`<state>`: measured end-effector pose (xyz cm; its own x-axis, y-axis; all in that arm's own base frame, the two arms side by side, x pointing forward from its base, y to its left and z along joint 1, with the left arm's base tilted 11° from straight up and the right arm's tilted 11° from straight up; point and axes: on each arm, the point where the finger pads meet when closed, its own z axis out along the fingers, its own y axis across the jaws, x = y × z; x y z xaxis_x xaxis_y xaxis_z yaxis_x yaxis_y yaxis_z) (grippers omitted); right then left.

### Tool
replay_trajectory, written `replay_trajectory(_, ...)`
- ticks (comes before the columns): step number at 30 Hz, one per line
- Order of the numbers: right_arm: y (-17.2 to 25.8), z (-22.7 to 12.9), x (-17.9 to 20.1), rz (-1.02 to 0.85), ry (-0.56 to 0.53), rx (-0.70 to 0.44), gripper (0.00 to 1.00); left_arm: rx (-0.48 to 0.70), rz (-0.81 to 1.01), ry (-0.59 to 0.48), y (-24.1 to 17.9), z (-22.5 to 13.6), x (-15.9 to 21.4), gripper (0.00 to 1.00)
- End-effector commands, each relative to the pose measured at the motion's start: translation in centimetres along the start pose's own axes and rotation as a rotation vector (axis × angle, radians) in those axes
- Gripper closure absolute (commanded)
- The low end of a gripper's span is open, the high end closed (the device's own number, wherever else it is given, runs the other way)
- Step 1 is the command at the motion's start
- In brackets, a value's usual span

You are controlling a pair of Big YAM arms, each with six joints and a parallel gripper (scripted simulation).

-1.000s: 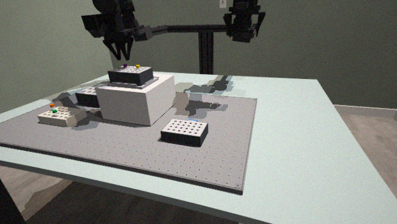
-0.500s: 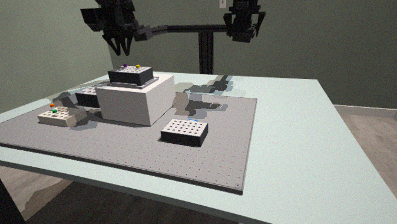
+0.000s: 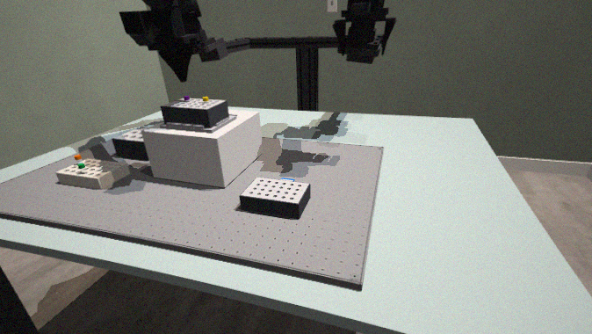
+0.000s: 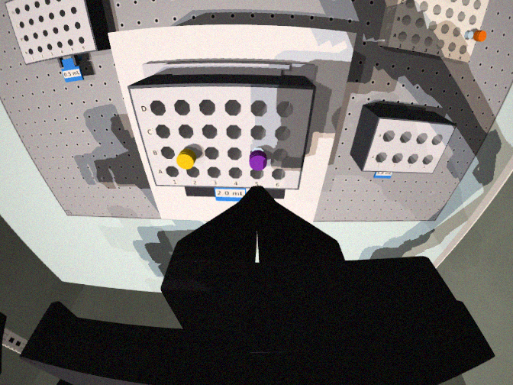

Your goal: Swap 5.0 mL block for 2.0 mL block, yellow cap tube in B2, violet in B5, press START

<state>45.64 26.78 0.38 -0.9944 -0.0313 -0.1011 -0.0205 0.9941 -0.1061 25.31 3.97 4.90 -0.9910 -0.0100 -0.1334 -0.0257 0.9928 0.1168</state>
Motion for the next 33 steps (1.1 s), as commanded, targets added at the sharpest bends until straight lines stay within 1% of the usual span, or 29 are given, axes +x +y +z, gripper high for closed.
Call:
replay_trajectory(1,0.7,-3.6,0.0,0.003,-0.039,-0.019,1.0,-0.003,0.005,-0.013,0.0,-0.3,-0.4,0.0)
replay_trajectory(7,0.9,-4.5,0.3,0.001,-0.047,-0.024,1.0,-0.005,0.003,-0.039,0.1,-1.1,-1.7,0.0)
replay_trajectory(12,-2.5,-4.9,1.8,0.003,-0.055,-0.034,1.0,-0.005,0.002,-0.047,0.2,-1.3,-2.0,0.0)
replay_trajectory(16,-3.0,-4.8,1.3,0.002,-0.075,-0.029,1.0,-0.005,0.001,-0.049,0.2,-1.4,-2.1,0.0)
replay_trajectory(22,-6.2,-4.9,4.3,-0.009,-0.053,-0.026,1.0,-0.006,0.001,-0.055,0.2,-1.6,-2.4,0.0)
replay_trajectory(27,-8.0,-5.5,4.7,-0.008,-0.087,-0.03,1.0,-0.006,0.0,-0.06,0.3,-1.7,-2.6,0.0)
replay_trajectory(29,-8.8,-5.4,5.4,-0.009,-0.083,-0.034,1.0,-0.006,0.0,-0.061,0.3,-1.8,-2.7,0.0)
replay_trajectory(31,-8.8,-5.4,5.4,-0.009,-0.083,-0.034,1.0,-0.006,0.0,-0.061,0.3,-1.8,-2.7,0.0)
replay_trajectory(33,-9.1,-4.8,6.3,-0.016,-0.069,-0.03,1.0,-0.006,0.0,-0.055,0.2,-1.6,-2.4,0.0)
